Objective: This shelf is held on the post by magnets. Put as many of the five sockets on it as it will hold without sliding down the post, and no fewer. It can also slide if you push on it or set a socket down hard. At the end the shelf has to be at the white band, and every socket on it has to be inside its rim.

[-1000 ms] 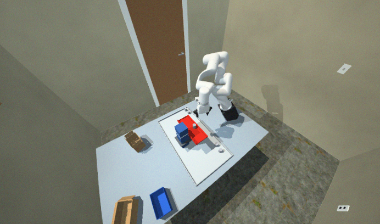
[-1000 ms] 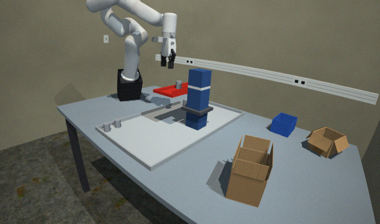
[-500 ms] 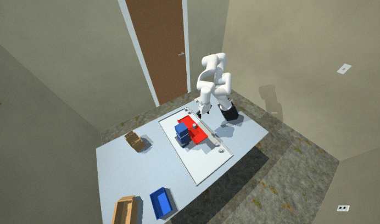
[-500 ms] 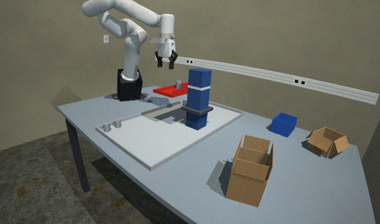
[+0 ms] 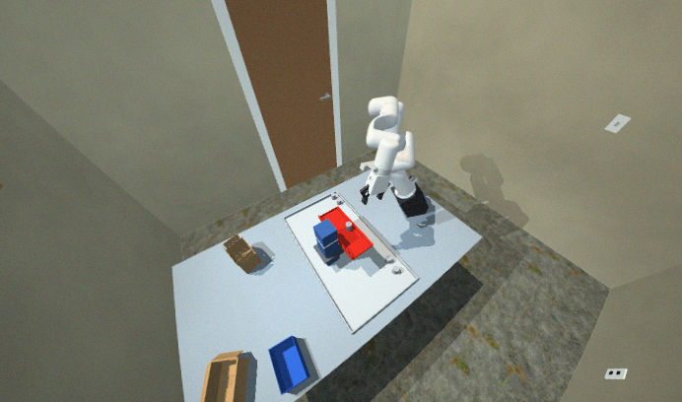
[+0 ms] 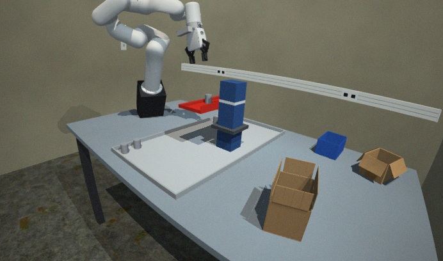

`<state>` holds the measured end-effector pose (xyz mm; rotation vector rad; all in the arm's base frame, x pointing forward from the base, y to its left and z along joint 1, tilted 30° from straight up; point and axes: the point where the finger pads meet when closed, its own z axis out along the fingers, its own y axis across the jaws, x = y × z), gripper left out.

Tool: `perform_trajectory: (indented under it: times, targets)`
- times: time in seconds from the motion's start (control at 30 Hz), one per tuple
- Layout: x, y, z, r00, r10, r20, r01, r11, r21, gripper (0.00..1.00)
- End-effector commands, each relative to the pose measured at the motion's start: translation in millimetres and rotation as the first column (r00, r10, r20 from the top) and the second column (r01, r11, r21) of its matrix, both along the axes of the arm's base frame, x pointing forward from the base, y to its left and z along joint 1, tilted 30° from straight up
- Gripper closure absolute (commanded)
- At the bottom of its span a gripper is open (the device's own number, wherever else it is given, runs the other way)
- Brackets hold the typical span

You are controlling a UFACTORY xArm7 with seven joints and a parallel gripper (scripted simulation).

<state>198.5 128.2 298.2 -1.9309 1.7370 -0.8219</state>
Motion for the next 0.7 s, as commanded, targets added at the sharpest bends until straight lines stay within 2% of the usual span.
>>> perform_trajectory:
  times: [0.0,0.03,0.07,0.17,0.2,0.23,0.27,0.33,0.37,0.4,0.43,0.5,0.53,0.57,0.63,0.67]
  targets:
    - [-47.8,17.6,29.6,0.991,-0.014,0.131,0.008,0.999,0.045,0.00]
    - [-47.8,17.6,29.6,0.991,-0.014,0.131,0.008,0.999,0.045,0.00]
    - [-67.6,23.2,37.0,0.983,-0.019,0.185,0.006,0.997,0.074,0.00]
    - [-67.6,23.2,37.0,0.983,-0.019,0.185,0.006,0.997,0.074,0.00]
    - [-88.1,27.4,42.1,0.971,-0.026,0.238,0.002,0.995,0.104,0.00]
    - [-88.1,27.4,42.1,0.971,-0.026,0.238,0.002,0.995,0.104,0.00]
    - [-108.4,30.3,44.9,0.957,-0.036,0.289,-0.004,0.991,0.136,0.00]
    - [-108.4,30.3,44.9,0.957,-0.036,0.289,-0.004,0.991,0.136,0.00]
    - [-128.0,31.8,45.4,0.941,-0.046,0.336,-0.011,0.986,0.168,0.00]
    - [-128.0,31.8,45.4,0.941,-0.046,0.336,-0.011,0.986,0.168,0.00]
    - [-146.0,32.3,43.8,0.924,-0.059,0.379,-0.019,0.980,0.199,0.00]
    - [-146.0,32.3,43.8,0.924,-0.059,0.379,-0.019,0.980,0.199,0.00]
    - [-162.1,31.9,40.7,0.906,-0.072,0.417,-0.028,0.973,0.229,0.00]
    - [-162.1,31.9,40.7,0.906,-0.072,0.417,-0.028,0.973,0.229,0.00]
    - [-187.5,29.8,31.8,0.873,-0.100,0.478,-0.044,0.959,0.281,0.00]
    - [-187.5,29.8,31.8,0.873,-0.100,0.478,-0.044,0.959,0.281,0.00]
